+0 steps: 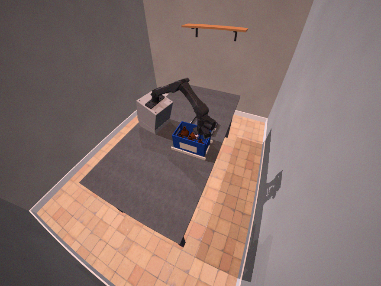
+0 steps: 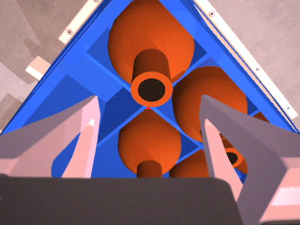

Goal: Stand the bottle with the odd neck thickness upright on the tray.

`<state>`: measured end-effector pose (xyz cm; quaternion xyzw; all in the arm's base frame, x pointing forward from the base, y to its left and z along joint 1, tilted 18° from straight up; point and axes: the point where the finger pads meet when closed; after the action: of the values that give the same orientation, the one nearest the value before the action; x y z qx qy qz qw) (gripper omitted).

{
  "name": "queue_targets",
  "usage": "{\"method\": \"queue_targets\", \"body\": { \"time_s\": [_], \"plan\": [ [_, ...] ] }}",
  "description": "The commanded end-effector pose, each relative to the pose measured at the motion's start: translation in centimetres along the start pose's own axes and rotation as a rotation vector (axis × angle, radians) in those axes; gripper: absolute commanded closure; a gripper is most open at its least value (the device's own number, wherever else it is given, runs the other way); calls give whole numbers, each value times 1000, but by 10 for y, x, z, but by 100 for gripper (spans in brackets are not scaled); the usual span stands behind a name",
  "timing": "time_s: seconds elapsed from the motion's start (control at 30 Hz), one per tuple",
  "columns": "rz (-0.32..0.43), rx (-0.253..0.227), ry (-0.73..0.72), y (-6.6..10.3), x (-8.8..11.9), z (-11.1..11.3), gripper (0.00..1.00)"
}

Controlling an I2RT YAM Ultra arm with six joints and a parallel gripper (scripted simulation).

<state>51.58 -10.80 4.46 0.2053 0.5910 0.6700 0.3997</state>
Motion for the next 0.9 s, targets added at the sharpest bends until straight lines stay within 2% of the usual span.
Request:
{"method": "queue_targets", "body": {
  "time_s": [0.0, 0.27, 0.33, 0.37, 0.43, 0.5, 0.57, 0.7, 0.8, 0.87],
  "plan": [
    [-56, -35, 0, 19, -15, 8, 39],
    [-21, -7, -1, -3, -6, 1, 39],
    [-21, -7, -1, -3, -6, 1, 39],
    [-44, -25, 0, 11, -10, 5, 39],
    [-48, -29, 1, 8, -13, 7, 39],
    [-29, -14, 0, -4, -8, 4, 39],
    [-21, -8, 0, -10, -6, 2, 39],
    [-35, -19, 1, -3, -8, 5, 39],
    [-8, 3, 0, -21, -1, -1, 39],
    [-7, 4, 0, -23, 0, -1, 39]
  ]
}}
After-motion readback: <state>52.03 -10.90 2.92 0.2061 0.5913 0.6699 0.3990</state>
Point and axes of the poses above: the point where the finger pads meet when closed, its own y axis back along the fingers, its own z axis across the jaws, x = y × z, and after that the axes turned 13 degrees about -y, right-handed
